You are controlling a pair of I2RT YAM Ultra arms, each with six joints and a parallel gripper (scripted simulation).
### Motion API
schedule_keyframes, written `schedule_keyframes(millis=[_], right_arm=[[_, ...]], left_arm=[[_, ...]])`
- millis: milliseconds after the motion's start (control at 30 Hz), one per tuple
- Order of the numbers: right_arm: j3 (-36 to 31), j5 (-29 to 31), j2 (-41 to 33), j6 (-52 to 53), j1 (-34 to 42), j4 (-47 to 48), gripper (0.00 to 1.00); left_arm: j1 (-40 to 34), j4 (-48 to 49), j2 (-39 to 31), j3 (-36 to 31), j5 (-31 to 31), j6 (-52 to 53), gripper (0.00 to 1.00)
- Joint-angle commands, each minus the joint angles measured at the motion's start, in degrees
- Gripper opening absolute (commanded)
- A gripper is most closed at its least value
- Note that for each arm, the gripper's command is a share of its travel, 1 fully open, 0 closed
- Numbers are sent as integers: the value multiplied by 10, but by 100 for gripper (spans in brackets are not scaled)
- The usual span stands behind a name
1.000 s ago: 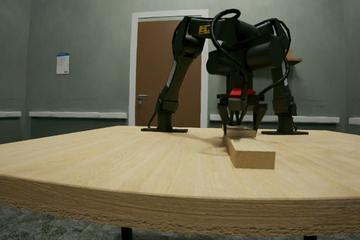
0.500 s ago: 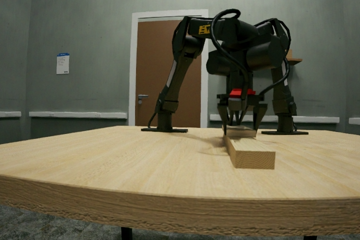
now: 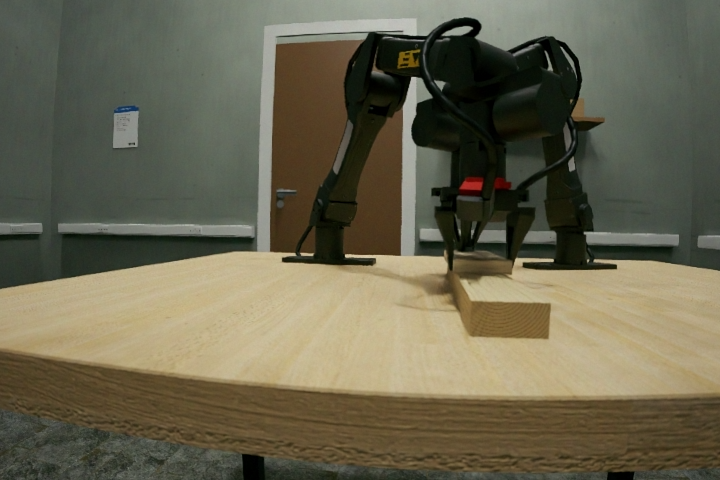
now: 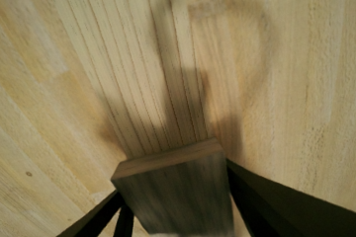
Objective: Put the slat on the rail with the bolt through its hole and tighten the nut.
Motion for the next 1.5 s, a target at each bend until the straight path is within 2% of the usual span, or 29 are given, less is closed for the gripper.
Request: schedule_keyframes(millis=[0, 100, 967, 1367, 1467], right_arm=[[3, 1, -5, -1, 0, 0, 72], [3, 1, -5, -1, 0, 0, 72], [3, 1, -5, -1, 0, 0, 72], [3, 1, -5, -1, 0, 0, 72], [3, 1, -5, -1, 0, 0, 72]], left_arm=[[0, -14, -3, 2, -5, 0, 14], [0, -14, -3, 2, -5, 0, 11], [0, -16, -3, 2, -6, 5, 11], [-5, -12, -10, -6, -14, 254, 11], [-5, -12, -10, -6, -13, 280, 11]])
